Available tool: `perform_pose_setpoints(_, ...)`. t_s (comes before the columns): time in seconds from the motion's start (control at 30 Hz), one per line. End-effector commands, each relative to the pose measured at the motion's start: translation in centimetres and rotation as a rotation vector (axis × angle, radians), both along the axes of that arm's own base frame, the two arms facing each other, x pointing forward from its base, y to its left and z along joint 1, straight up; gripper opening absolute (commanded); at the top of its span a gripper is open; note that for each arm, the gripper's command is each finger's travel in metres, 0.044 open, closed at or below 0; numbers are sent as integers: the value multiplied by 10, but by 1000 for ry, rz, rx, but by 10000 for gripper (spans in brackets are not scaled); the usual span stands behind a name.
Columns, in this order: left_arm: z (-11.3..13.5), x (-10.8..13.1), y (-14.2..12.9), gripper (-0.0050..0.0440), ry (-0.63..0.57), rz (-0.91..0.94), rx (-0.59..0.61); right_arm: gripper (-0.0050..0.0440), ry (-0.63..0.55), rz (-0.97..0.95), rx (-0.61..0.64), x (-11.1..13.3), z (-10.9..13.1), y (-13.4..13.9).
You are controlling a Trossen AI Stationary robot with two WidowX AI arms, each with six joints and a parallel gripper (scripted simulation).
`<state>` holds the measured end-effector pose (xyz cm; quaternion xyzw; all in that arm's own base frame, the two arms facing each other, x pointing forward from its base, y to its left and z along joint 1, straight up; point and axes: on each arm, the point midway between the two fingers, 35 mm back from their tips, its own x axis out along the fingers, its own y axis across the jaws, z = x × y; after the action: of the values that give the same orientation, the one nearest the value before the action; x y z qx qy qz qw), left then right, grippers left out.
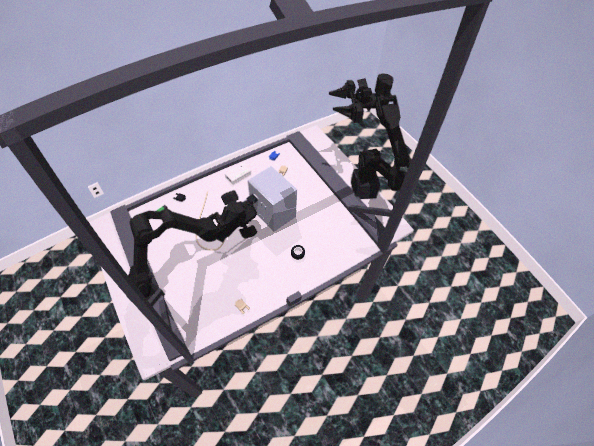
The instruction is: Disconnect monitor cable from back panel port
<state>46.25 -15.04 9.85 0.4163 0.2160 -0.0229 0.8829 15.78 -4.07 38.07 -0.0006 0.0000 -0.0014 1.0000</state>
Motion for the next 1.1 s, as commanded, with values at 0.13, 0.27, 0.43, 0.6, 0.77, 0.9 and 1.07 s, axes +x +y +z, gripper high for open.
perform_pose_setpoints(0.13, 13, 2, -1, 192, -26, 2, -23, 440, -1, 3, -4, 0, 3, 1)
perform_pose_setpoints(0.27, 13, 2, -1, 288, -26, 2, -23, 440, -1, 3, -4, 0, 3, 1)
perform_pose_setpoints(0.43, 13, 2, -1, 408, -26, 2, -23, 440, -1, 3, -4, 0, 3, 1)
perform_pose_setpoints(0.6, 13, 2, -1, 440, -26, 2, -23, 440, -1, 3, -4, 0, 3, 1)
perform_pose_setpoints(0.77, 13, 2, -1, 440, -26, 2, -23, 440, -1, 3, -4, 0, 3, 1)
perform_pose_setpoints(0.9, 11, 5, -3, 440, -64, -12, 62, 440, -1, 3, -4, 0, 3, 1)
perform_pose_setpoints(1.07, 2, 6, -6, 440, -130, -27, 322, 440, -1, 3, -4, 0, 3, 1)
